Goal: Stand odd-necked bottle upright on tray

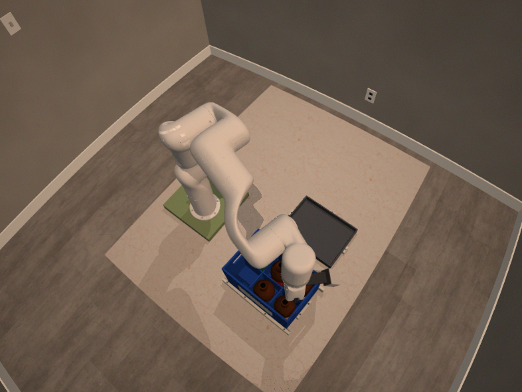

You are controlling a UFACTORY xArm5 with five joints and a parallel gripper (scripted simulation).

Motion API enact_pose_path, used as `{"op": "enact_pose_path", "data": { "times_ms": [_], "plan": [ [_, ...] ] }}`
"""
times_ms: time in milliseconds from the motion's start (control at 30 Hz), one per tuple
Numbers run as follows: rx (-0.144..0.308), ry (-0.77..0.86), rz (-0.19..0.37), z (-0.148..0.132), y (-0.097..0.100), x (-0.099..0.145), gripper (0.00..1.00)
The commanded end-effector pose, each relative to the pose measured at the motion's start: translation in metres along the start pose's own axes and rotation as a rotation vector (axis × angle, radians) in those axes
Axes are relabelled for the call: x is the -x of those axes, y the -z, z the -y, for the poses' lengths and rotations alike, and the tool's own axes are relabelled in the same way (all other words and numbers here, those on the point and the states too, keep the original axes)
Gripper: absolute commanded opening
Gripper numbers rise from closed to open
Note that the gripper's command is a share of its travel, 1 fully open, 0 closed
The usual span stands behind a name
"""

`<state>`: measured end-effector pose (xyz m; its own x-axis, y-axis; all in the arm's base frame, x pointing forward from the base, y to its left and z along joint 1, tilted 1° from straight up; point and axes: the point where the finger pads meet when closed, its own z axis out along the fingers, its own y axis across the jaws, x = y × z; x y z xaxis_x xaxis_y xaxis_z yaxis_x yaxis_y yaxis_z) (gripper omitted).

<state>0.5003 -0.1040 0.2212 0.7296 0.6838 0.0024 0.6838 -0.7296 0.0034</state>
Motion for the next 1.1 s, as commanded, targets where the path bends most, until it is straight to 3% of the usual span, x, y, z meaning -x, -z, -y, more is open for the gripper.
{"op": "enact_pose_path", "data": {
  "times_ms": [0, 333, 367, 1067],
  "plan": [
    [0.005, -0.002, -0.004, 0.028, 0.002, -0.031, 0.00],
    [0.005, -0.002, -0.005, 0.041, 0.003, -0.042, 0.00],
    [0.005, -0.002, -0.005, 0.041, 0.003, -0.042, 0.65],
    [0.005, -0.002, -0.005, 0.041, 0.003, -0.042, 0.65]
  ]
}}
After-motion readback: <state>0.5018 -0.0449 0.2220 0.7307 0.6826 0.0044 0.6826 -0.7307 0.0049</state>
